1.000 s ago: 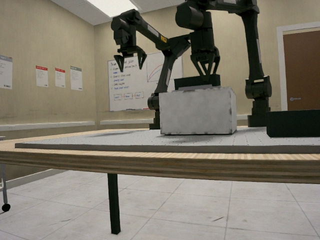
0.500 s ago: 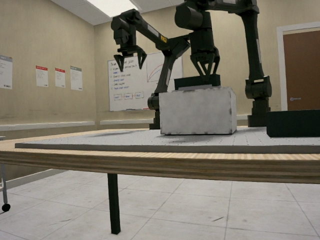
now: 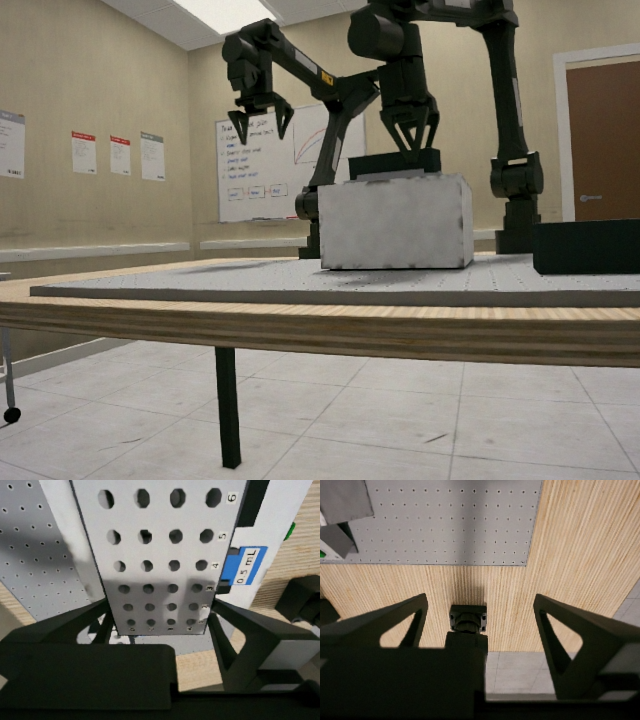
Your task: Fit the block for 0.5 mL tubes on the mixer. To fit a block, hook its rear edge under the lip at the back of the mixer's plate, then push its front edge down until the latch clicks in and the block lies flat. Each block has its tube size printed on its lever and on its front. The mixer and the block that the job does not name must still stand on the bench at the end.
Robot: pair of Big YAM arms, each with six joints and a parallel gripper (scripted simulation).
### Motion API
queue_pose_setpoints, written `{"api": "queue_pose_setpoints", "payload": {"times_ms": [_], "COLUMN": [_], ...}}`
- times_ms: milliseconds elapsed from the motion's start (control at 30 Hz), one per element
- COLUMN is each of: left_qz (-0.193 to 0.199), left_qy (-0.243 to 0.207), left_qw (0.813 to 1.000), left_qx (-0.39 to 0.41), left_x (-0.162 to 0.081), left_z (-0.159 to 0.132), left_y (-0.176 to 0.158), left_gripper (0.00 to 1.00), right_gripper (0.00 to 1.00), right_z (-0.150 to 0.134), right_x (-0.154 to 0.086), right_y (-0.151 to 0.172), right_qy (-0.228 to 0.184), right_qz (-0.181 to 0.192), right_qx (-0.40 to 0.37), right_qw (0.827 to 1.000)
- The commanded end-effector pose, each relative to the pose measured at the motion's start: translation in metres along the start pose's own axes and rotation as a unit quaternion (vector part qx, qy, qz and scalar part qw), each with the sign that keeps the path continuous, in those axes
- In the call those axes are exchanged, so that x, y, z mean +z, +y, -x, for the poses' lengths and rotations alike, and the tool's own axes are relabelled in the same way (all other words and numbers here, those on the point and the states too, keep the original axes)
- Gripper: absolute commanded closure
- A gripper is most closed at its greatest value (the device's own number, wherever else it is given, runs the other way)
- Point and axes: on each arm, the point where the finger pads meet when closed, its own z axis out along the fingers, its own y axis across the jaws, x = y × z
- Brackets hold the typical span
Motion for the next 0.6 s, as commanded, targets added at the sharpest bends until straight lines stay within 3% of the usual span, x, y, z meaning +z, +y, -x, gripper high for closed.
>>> {"api": "queue_pose_setpoints", "payload": {"times_ms": [0, 567], "left_qz": [0.051, 0.066], "left_qy": [-0.007, -0.008], "left_qw": [0.999, 0.998], "left_qx": [-0.007, -0.007], "left_x": [-0.0329, -0.0339], "left_z": [0.0014, 0.0008], "left_y": [0.0185, 0.0174], "left_gripper": [1.0, 1.0], "right_gripper": [0.0, 0.0], "right_z": [0.0094, 0.014], "right_x": [-0.014, -0.0224], "right_y": [-0.0022, -0.0028], "right_qy": [-0.018, -0.029], "right_qz": [-0.003, -0.005], "right_qx": [0.009, 0.008], "right_qw": [1.0, 1.0]}}
